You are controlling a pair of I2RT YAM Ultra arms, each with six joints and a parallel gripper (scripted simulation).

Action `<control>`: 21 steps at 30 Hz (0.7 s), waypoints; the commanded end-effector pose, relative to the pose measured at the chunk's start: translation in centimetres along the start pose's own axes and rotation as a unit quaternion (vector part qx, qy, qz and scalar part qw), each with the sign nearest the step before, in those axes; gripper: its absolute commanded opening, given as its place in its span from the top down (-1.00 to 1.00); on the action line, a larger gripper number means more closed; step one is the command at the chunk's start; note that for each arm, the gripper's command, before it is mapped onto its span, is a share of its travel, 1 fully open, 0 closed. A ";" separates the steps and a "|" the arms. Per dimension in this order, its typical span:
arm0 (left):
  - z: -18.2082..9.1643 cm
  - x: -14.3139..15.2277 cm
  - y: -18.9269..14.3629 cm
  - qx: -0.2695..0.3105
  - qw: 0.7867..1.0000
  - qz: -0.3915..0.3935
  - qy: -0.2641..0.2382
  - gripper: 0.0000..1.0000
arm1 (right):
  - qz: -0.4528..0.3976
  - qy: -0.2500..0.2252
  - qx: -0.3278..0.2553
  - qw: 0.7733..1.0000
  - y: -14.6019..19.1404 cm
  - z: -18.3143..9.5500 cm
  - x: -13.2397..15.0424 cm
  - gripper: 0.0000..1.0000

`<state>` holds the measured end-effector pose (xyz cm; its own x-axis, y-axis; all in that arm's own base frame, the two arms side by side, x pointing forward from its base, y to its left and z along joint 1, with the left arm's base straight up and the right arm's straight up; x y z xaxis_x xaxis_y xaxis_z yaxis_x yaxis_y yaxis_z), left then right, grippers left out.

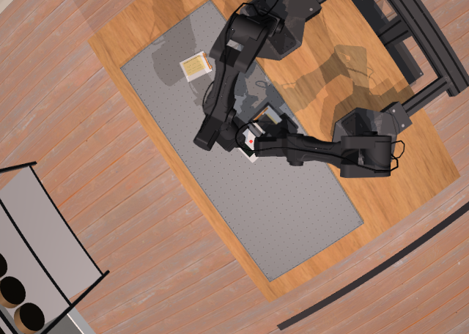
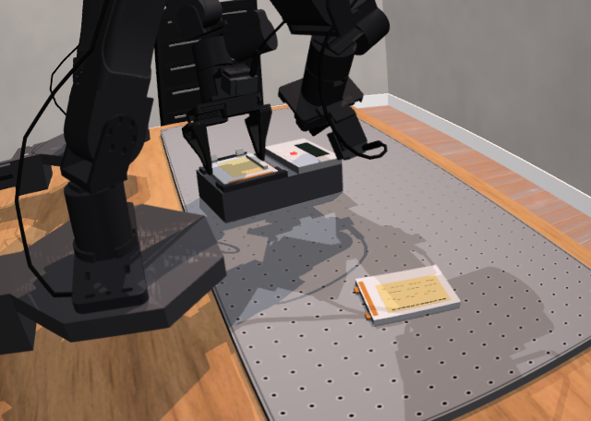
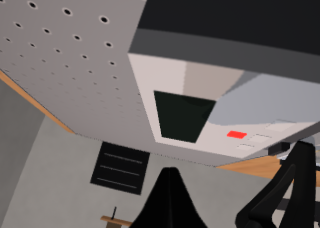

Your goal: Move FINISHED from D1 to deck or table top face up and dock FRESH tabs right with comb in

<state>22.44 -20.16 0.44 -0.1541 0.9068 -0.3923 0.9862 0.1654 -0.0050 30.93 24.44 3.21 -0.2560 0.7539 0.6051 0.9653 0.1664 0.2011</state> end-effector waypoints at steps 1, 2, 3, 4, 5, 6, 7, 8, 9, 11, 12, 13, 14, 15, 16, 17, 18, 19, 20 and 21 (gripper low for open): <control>-0.2 -0.3 0.2 -0.004 1.000 0.001 -0.006 1.00 | -0.001 0.004 0.013 1.000 -0.9 0.7 0.2 1.00; -0.2 -0.3 0.2 -0.004 1.000 0.001 -0.006 1.00 | -0.001 0.004 0.013 1.000 -0.9 0.8 0.1 1.00; -0.2 -0.3 0.2 -0.004 1.000 0.001 -0.006 1.00 | -0.001 0.004 0.013 1.000 -0.9 0.8 0.1 1.00; -0.2 -0.3 0.2 -0.004 1.000 0.001 -0.006 1.00 | -0.001 0.004 0.013 1.000 -0.9 0.8 0.1 1.00; -0.2 -0.3 0.2 -0.004 1.000 0.001 -0.006 1.00 | -0.001 0.004 0.013 1.000 -0.9 0.8 0.1 1.00; -0.2 -0.3 0.2 -0.004 1.000 0.001 -0.006 1.00 | -0.001 0.004 0.013 1.000 -0.9 0.8 0.1 1.00; -0.2 -0.3 0.2 -0.004 1.000 0.001 -0.006 1.00 | -0.001 0.004 0.013 1.000 -0.9 0.8 0.1 1.00; -0.2 -0.3 0.2 -0.004 1.000 0.001 -0.006 1.00 | -0.001 0.004 0.013 1.000 -0.9 0.8 0.1 1.00; -0.2 -0.3 0.2 -0.004 1.000 0.001 -0.006 1.00 | -0.001 0.004 0.013 1.000 -0.9 0.8 0.1 1.00; -0.2 -0.3 0.2 -0.004 1.000 0.001 -0.006 1.00 | -0.001 0.004 0.013 1.000 -0.9 0.8 0.1 1.00; -0.2 -0.3 0.2 -0.004 1.000 0.001 -0.006 1.00 | -0.001 0.004 0.013 1.000 -0.9 0.8 0.1 1.00; -0.2 -0.3 0.2 -0.004 1.000 0.001 -0.006 1.00 | -0.001 0.004 0.013 1.000 -0.9 0.8 0.1 1.00; -0.2 -0.3 0.2 -0.004 1.000 0.001 -0.006 1.00 | 0.006 0.000 0.018 1.000 -0.9 0.8 0.1 1.00; -0.2 -0.3 0.2 -0.004 1.000 0.001 -0.006 1.00 | 0.006 0.000 0.018 1.000 -1.0 0.8 0.0 1.00; -0.2 -0.3 0.2 -0.004 1.000 0.001 -0.006 1.00 | 0.006 0.000 0.018 1.000 -1.1 0.9 -0.1 1.00; -0.2 -0.3 0.2 -0.004 1.000 0.001 -0.006 1.00 | 0.006 0.000 0.018 1.000 -1.2 0.9 -0.2 1.00; -0.2 -0.3 0.2 -0.004 1.000 0.001 -0.006 1.00 | 0.006 0.000 0.018 1.000 -1.3 1.0 -0.3 1.00; -0.2 -0.3 0.2 -0.004 1.000 0.001 -0.006 1.00 | 0.006 0.000 0.018 1.000 -1.3 1.0 -0.4 1.00; -0.2 -0.3 0.2 -0.004 1.000 0.001 -0.006 1.00 | 0.006 0.000 0.018 1.000 -1.4 1.0 -0.5 1.00; -0.2 -0.3 0.2 -0.004 1.000 0.001 -0.006 1.00 | 0.006 0.000 0.018 1.000 -1.4 1.0 -0.5 1.00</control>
Point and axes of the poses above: on each arm, the point where the finger pads meet when closed, its own z axis out along the fingers, its own y axis across the jaws, x = y × z, the point moved 4 cm from there along -z, back along the fingers
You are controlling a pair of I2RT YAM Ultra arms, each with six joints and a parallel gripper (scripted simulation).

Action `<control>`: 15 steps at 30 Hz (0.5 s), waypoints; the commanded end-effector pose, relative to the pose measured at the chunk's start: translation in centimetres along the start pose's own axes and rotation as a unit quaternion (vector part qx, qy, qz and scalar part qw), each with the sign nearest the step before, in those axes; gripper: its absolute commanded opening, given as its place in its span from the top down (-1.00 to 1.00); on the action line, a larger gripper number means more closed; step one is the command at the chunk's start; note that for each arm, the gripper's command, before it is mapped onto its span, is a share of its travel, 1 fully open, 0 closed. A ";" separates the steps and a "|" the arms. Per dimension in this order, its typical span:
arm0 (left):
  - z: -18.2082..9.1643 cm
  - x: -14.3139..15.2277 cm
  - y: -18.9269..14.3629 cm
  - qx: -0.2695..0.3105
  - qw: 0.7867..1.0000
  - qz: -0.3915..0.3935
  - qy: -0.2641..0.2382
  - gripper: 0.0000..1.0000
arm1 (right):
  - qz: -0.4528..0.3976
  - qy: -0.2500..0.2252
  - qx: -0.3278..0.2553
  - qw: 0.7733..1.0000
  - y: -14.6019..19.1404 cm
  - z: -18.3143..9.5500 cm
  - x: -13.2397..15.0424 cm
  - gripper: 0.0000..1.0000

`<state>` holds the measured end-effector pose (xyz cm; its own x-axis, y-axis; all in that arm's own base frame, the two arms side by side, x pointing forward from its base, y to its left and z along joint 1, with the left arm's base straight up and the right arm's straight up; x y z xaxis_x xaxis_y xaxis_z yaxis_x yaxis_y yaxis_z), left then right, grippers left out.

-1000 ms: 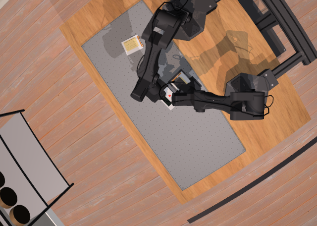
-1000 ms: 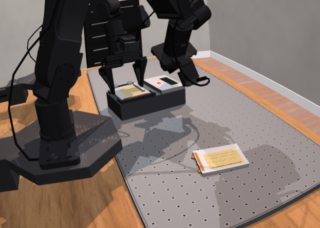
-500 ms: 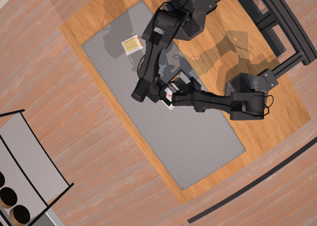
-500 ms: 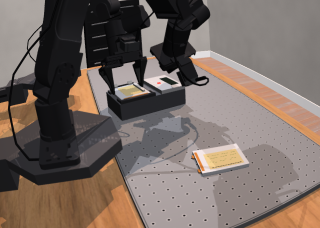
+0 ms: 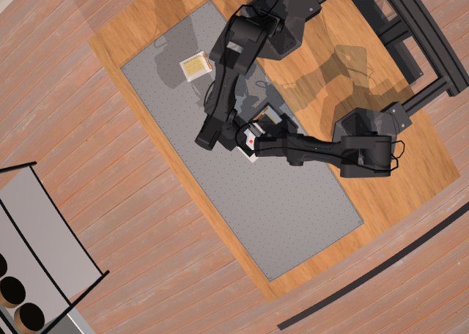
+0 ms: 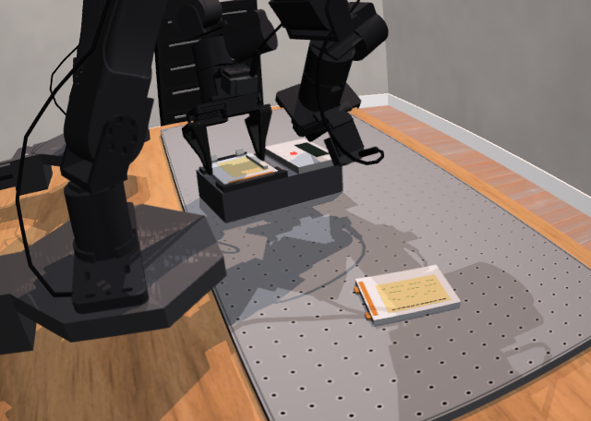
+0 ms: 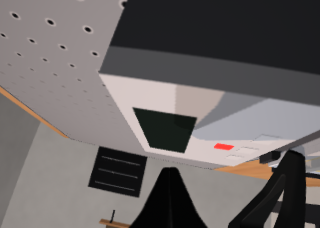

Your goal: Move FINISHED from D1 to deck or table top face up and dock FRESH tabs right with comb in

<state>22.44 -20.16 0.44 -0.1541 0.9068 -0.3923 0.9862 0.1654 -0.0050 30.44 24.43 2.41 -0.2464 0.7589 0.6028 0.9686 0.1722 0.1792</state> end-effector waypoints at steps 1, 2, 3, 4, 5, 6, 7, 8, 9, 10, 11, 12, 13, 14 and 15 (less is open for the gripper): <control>-0.2 -0.3 0.2 -0.004 1.000 0.001 -0.006 1.00 | 0.001 0.003 0.008 1.000 -0.7 0.4 -0.1 1.00; -0.2 -0.3 0.2 -0.004 1.000 0.001 -0.006 1.00 | 0.001 0.003 0.008 1.000 -0.7 0.4 -0.1 1.00; -0.2 -0.3 0.2 -0.004 1.000 0.001 -0.006 1.00 | 0.001 0.003 0.008 1.000 -0.7 0.4 -0.1 1.00; -0.2 -0.3 0.2 -0.004 1.000 0.001 -0.006 1.00 | 0.001 0.003 0.008 1.000 -0.7 0.4 -0.1 1.00; -0.2 -0.3 0.2 -0.004 1.000 0.001 -0.006 1.00 | 0.001 0.003 0.008 1.000 -0.7 0.4 -0.1 1.00; -0.2 -0.3 0.2 -0.004 1.000 0.001 -0.006 1.00 | 0.001 0.003 0.008 1.000 -0.7 0.4 -0.1 1.00; -0.2 -0.3 0.2 -0.004 1.000 0.001 -0.006 1.00 | 0.001 0.003 0.008 1.000 -0.7 0.4 -0.1 1.00; -0.2 -0.3 0.2 -0.004 1.000 0.001 -0.006 1.00 | 0.001 0.003 0.008 1.000 -0.7 0.4 -0.1 1.00; -0.2 -0.3 0.2 -0.004 1.000 0.001 -0.006 1.00 | 0.001 0.003 0.008 1.000 -0.7 0.4 -0.1 1.00; -0.2 -0.3 0.2 -0.004 1.000 0.001 -0.006 1.00 | 0.001 0.003 0.008 1.000 -0.7 0.4 -0.1 1.00; -0.2 -0.3 0.2 -0.004 1.000 0.001 -0.006 1.00 | -0.002 0.004 0.001 1.000 -0.7 0.4 -0.1 1.00; -0.2 -0.3 0.2 -0.004 1.000 0.001 -0.006 1.00 | -0.002 0.004 0.001 1.000 -0.6 0.3 0.0 1.00; -0.2 -0.3 0.2 -0.004 1.000 0.001 -0.006 1.00 | -0.002 0.004 0.001 1.000 -0.5 0.2 0.0 1.00; -0.2 -0.3 0.2 -0.004 1.000 0.001 -0.006 1.00 | -0.002 0.004 0.001 1.000 -0.4 0.1 0.0 1.00; -0.2 -0.3 0.2 -0.004 1.000 0.001 -0.006 1.00 | -0.002 0.004 0.001 1.000 -0.3 0.1 0.0 1.00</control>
Point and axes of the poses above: on each arm, the point where the finger pads meet when closed, its own z axis out along the fingers, its own y axis across the jaws, x = y × z, the point moved 4 cm from there along -z, back along the fingers
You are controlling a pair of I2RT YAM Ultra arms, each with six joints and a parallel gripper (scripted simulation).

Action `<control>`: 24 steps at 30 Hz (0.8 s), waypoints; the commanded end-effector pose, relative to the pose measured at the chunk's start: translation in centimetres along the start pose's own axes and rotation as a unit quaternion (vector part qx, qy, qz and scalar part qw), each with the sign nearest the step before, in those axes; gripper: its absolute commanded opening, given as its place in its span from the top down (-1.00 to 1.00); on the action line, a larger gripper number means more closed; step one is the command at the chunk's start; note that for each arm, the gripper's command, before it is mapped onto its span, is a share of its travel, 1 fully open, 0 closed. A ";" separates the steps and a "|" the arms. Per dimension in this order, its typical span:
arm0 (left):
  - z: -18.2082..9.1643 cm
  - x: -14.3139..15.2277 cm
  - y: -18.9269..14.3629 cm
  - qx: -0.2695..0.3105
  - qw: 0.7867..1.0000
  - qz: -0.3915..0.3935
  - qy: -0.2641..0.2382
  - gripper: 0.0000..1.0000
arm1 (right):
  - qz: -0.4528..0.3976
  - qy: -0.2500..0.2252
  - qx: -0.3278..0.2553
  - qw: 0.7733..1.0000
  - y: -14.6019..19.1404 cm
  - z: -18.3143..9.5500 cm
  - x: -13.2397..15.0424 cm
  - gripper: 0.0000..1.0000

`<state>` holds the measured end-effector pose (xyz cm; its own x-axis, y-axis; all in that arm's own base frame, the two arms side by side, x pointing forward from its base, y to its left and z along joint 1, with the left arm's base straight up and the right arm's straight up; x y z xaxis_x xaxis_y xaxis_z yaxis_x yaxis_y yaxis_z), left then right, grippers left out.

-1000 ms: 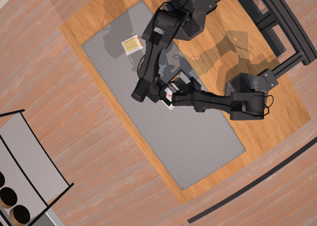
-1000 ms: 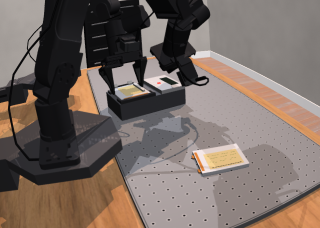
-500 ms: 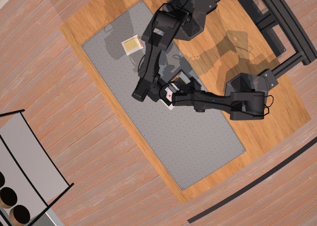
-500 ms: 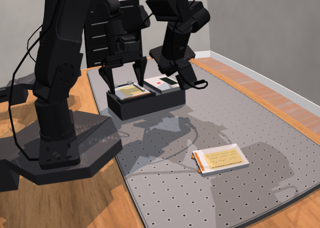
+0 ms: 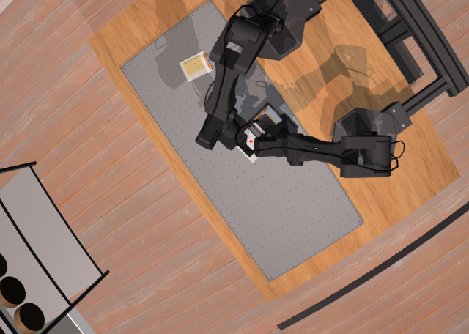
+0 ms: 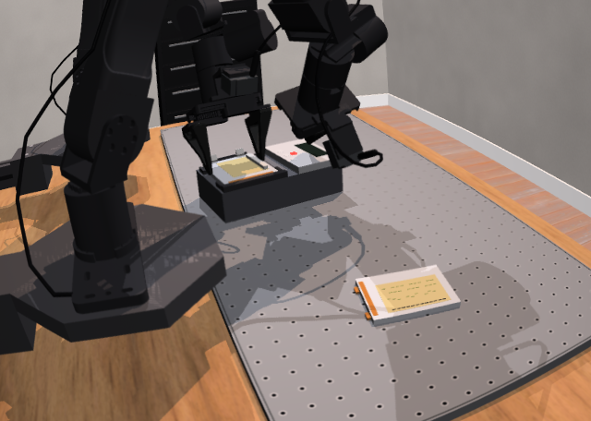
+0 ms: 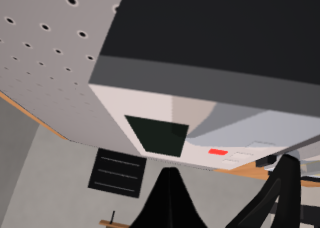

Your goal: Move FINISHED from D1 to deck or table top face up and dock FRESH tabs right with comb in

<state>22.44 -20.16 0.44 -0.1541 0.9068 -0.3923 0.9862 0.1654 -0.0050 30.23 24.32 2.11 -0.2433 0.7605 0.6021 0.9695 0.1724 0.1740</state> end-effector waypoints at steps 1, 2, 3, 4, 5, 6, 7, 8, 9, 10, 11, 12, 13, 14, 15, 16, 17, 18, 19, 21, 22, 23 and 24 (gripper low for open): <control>-0.2 -0.3 0.2 -0.004 1.000 0.001 -0.006 1.00 | -0.003 0.005 -0.001 1.000 -0.1 -0.1 0.2 1.00; -0.2 -0.3 0.2 -0.004 1.000 0.001 -0.006 1.00 | -0.003 0.005 -0.001 1.000 -0.1 -0.1 0.2 1.00; -0.2 -0.3 0.2 -0.004 1.000 0.001 -0.006 1.00 | -0.003 0.005 -0.001 1.000 -0.1 -0.1 0.2 1.00; -0.2 -0.3 0.2 -0.004 1.000 0.001 -0.006 1.00 | -0.003 0.005 -0.001 1.000 -0.1 -0.1 0.2 1.00; -0.2 -0.3 0.2 -0.004 1.000 0.001 -0.006 1.00 | -0.003 0.005 -0.001 1.000 -0.1 -0.1 0.2 1.00; -0.2 -0.3 0.2 -0.004 1.000 0.001 -0.006 1.00 | -0.003 0.005 -0.001 1.000 -0.1 -0.1 0.2 1.00; -0.2 -0.3 0.2 -0.004 1.000 0.001 -0.006 1.00 | -0.003 0.005 -0.001 1.000 -0.1 -0.1 0.2 1.00; -0.2 -0.3 0.2 -0.004 1.000 0.001 -0.006 1.00 | -0.003 0.005 -0.001 1.000 -0.1 -0.1 0.2 1.00; -0.2 -0.3 0.2 -0.004 1.000 0.001 -0.006 1.00 | -0.003 0.005 -0.001 1.000 -0.1 -0.1 0.2 1.00; -0.2 -0.3 0.2 -0.004 1.000 0.001 -0.006 1.00 | -0.003 0.005 -0.001 1.000 -0.1 -0.1 0.2 1.00; -0.2 -0.3 0.2 -0.004 1.000 0.001 -0.006 1.00 | -0.003 0.005 -0.001 1.000 -0.1 -0.1 0.2 1.00; -0.2 -0.3 0.2 -0.004 1.000 0.001 -0.006 1.00 | -0.003 0.005 -0.001 1.000 -0.1 -0.1 0.2 1.00; -0.2 -0.3 0.2 -0.004 1.000 0.001 -0.006 1.00 | -0.003 0.005 -0.001 1.000 -0.1 -0.1 0.2 1.00; -0.2 -0.3 0.2 -0.004 1.000 0.001 -0.006 1.00 | -0.005 0.005 -0.006 1.000 0.0 -0.2 0.3 1.00; -0.2 -0.3 0.2 -0.004 1.000 0.001 -0.006 1.00 | -0.005 0.005 -0.006 1.000 0.1 -0.3 0.3 1.00; -0.2 -0.3 0.2 -0.004 1.000 0.001 -0.006 1.00 | -0.005 0.005 -0.006 1.000 0.1 -0.4 0.3 1.00; -0.2 -0.3 0.2 -0.004 1.000 0.001 -0.006 1.00 | -0.005 0.005 -0.006 1.000 0.2 -0.5 0.4 1.00; -0.2 -0.3 0.2 -0.004 1.000 0.001 -0.006 1.00 | -0.005 0.005 -0.006 1.000 0.3 -0.5 0.4 1.00; -0.2 -0.3 0.2 -0.004 1.000 0.001 -0.006 1.00 | -0.005 0.005 -0.006 1.000 0.3 -0.5 0.4 1.00; -0.2 -0.3 0.2 -0.004 1.000 0.001 -0.006 1.00 | -0.005 0.005 -0.006 1.000 0.3 -0.5 0.4 1.00; -0.2 -0.3 0.2 -0.004 1.000 0.001 -0.006 1.00 | -0.005 0.005 -0.006 1.000 0.3 -0.5 0.4 1.00; -0.2 -0.3 0.2 -0.004 1.000 0.001 -0.006 1.00 | -0.005 0.005 -0.006 1.000 0.3 -0.5 0.4 1.00; -0.2 -0.3 0.2 -0.004 1.000 0.001 -0.006 1.00 | -0.005 0.005 -0.006 1.000 0.3 -0.5 0.4 1.00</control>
Point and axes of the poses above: on each arm, the point where the finger pads meet when closed, its own z axis out along the fingers, its own y axis across the jaws, x = y × z, the point moved 4 cm from there along -z, back along the fingers
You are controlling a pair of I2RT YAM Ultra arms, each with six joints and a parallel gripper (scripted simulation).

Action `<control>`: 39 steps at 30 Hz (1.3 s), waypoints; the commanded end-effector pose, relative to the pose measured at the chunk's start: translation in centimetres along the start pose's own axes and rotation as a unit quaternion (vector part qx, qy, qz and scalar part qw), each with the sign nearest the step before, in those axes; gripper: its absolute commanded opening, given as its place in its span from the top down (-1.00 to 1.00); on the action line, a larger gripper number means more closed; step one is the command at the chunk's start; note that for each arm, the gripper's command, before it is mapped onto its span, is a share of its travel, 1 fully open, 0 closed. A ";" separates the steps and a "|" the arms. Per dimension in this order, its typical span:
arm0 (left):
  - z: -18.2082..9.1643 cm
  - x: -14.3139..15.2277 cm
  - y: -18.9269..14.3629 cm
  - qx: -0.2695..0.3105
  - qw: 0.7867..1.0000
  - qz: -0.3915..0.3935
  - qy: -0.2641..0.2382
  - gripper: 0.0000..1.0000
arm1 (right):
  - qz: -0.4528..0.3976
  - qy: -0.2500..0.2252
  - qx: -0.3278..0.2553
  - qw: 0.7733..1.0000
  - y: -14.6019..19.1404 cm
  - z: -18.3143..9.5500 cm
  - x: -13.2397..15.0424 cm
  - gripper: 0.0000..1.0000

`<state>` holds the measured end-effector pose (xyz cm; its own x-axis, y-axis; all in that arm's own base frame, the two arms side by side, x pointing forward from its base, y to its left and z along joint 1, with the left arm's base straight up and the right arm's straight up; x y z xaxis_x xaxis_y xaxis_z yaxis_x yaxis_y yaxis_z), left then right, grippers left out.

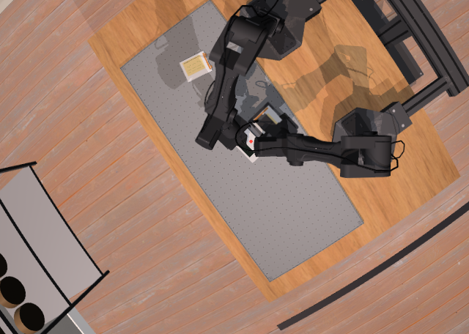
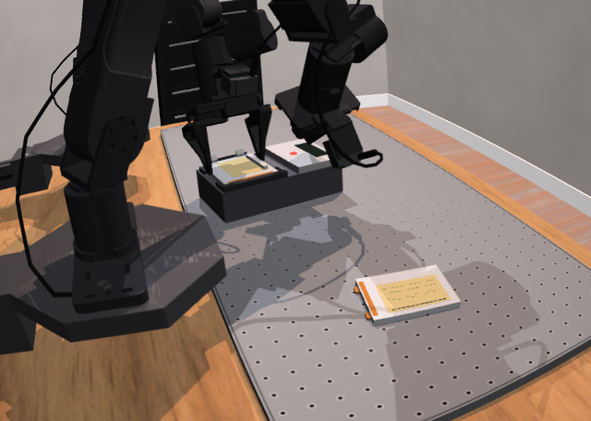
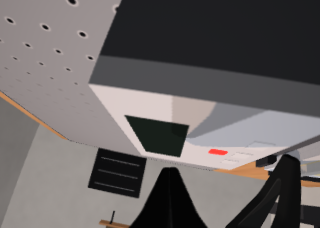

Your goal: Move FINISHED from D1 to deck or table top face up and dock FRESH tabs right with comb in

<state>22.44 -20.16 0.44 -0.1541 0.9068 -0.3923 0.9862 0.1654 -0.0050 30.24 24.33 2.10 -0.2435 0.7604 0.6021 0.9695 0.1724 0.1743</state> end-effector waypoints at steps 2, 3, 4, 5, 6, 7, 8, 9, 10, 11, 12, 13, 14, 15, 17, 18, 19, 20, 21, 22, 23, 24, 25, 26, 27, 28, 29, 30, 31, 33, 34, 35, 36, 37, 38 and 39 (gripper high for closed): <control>-0.2 -0.3 0.2 -0.004 1.000 0.001 -0.006 1.00 | -0.004 0.005 -0.006 1.000 0.3 -0.5 0.4 1.00; -0.2 -0.3 0.2 -0.004 1.000 0.001 -0.006 1.00 | -0.004 0.005 -0.006 1.000 0.3 -0.5 0.4 1.00; -0.2 -0.3 0.2 -0.004 1.000 0.001 -0.006 1.00 | -0.004 0.005 -0.006 1.000 0.3 -0.5 0.4 1.00; -0.2 -0.3 0.2 -0.004 1.000 0.001 -0.006 1.00 | -0.004 0.005 -0.006 1.000 0.3 -0.5 0.4 1.00; -0.2 -0.3 0.2 -0.004 1.000 0.001 -0.006 1.00 | -0.004 0.005 -0.006 1.000 0.3 -0.5 0.4 1.00; -0.2 -0.3 0.2 -0.004 1.000 0.001 -0.006 1.00 | -0.004 0.005 -0.006 1.000 0.3 -0.5 0.4 1.00; -0.2 -0.3 0.2 -0.004 1.000 0.001 -0.006 1.00 | -0.006 0.006 -0.011 1.000 0.3 -0.6 0.4 1.00; -0.2 -0.3 0.2 -0.004 1.000 0.001 -0.006 1.00 | -0.006 0.006 -0.011 1.000 0.4 -0.7 0.4 1.00; -0.2 -0.3 0.2 -0.004 1.000 0.001 -0.006 1.00 | -0.006 0.006 -0.011 1.000 0.5 -0.8 0.5 1.00; -0.2 -0.3 0.2 -0.004 1.000 0.001 -0.006 1.00 | -0.006 0.006 -0.011 1.000 0.6 -0.9 0.5 1.00; -0.2 -0.3 0.2 -0.004 1.000 0.001 -0.006 1.00 | -0.006 0.006 -0.011 1.000 0.6 -0.9 0.5 1.00; -0.2 -0.3 0.2 -0.004 1.000 0.001 -0.006 1.00 | -0.006 0.006 -0.011 1.000 0.6 -0.9 0.5 1.00; -0.2 -0.3 0.2 -0.004 1.000 0.001 -0.006 1.00 | -0.006 0.006 -0.011 1.000 0.6 -0.9 0.5 1.00; -0.2 -0.3 0.2 -0.004 1.000 0.001 -0.006 1.00 | -0.006 0.006 -0.011 1.000 0.6 -0.9 0.5 1.00; -0.2 -0.3 0.2 -0.004 1.000 0.001 -0.006 1.00 | -0.006 0.006 -0.011 1.000 0.6 -0.9 0.5 1.00; -0.2 -0.3 0.2 -0.004 1.000 0.001 -0.006 1.00 | -0.006 0.006 -0.011 1.000 0.6 -0.9 0.5 1.00; -0.2 -0.3 0.2 -0.004 1.000 0.001 -0.006 1.00 | -0.006 0.006 -0.011 1.000 0.6 -0.9 0.5 1.00; -0.2 -0.3 0.2 -0.004 1.000 0.001 -0.006 1.00 | -0.006 0.006 -0.011 1.000 0.6 -0.9 0.5 1.00; -0.2 -0.3 0.2 -0.004 1.000 0.001 -0.006 1.00 | -0.006 0.006 -0.011 1.000 0.6 -0.9 0.5 1.00; -0.2 -0.3 0.2 -0.004 1.000 0.001 -0.006 1.00 | -0.006 0.006 -0.011 1.000 0.6 -0.9 0.5 1.00; -0.2 -0.3 0.2 -0.004 1.000 0.001 -0.006 1.00 | -0.006 0.006 -0.011 1.000 0.6 -0.9 0.5 1.00; -0.2 -0.3 0.2 -0.004 1.000 0.001 -0.006 1.00 | -0.006 0.006 -0.011 1.000 0.6 -0.9 0.5 1.00; -0.2 -0.3 0.2 -0.004 1.000 0.001 -0.006 1.00 | -0.006 0.006 -0.011 1.000 0.6 -0.9 0.5 1.00; -0.2 -0.3 0.2 -0.004 1.000 0.001 -0.006 1.00 | -0.007 0.006 -0.016 1.000 0.7 -1.0 0.5 1.00; -0.2 -0.3 0.2 -0.004 1.000 0.001 -0.006 1.00 | -0.007 0.006 -0.016 1.000 0.7 -1.1 0.6 1.00; -0.2 -0.3 0.2 -0.004 1.000 0.001 -0.006 1.00 | -0.007 0.006 -0.016 1.000 0.8 -1.2 0.6 1.00; -0.2 -0.3 0.2 -0.004 1.000 0.001 -0.006 1.00 | -0.007 0.006 -0.016 1.000 0.9 -1.3 0.6 1.00; -0.2 -0.3 0.2 -0.004 1.000 0.001 -0.006 1.00 | -0.007 0.006 -0.016 1.000 0.9 -1.3 0.7 1.00; -0.2 -0.3 0.2 -0.004 1.000 0.001 -0.006 1.00 | -0.007 0.006 -0.016 1.000 0.9 -1.3 0.7 1.00; -0.2 -0.3 0.2 -0.004 1.000 0.001 -0.006 1.00 | -0.007 0.006 -0.016 1.000 0.9 -1.3 0.7 1.00; -0.2 -0.3 0.2 -0.004 1.000 0.001 -0.006 1.00 | -0.007 0.006 -0.016 1.000 0.9 -1.3 0.7 1.00; -0.2 -0.3 0.2 -0.004 1.000 0.001 -0.006 1.00 | -0.007 0.006 -0.016 1.000 0.9 -1.3 0.7 1.00; -0.2 -0.3 0.2 -0.004 1.000 0.001 -0.006 1.00 | -0.007 0.006 -0.016 1.000 0.9 -1.3 0.7 1.00; -0.2 -0.3 0.2 -0.004 1.000 0.001 -0.006 1.00 | -0.007 0.006 -0.016 1.000 0.9 -1.3 0.7 1.00; -0.2 -0.3 0.2 -0.004 1.000 0.001 -0.006 1.00 | -0.007 0.006 -0.016 1.000 0.9 -1.3 0.7 1.00; -0.2 -0.3 0.2 -0.004 1.000 0.001 -0.006 1.00 | -0.007 0.006 -0.016 1.000 0.9 -1.3 0.7 1.00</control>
<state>22.44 -20.16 0.44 -0.1541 0.9068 -0.3923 0.9862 0.1654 -0.0050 30.23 24.33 2.10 -0.2446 0.7602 0.6019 0.9692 0.1733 0.1750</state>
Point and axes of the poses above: on each arm, the point where the finger pads meet when closed, its own z axis out along the fingers, its own y axis across the jaws, x = y × z, the point moved 4 cm from there along -z, back along the fingers
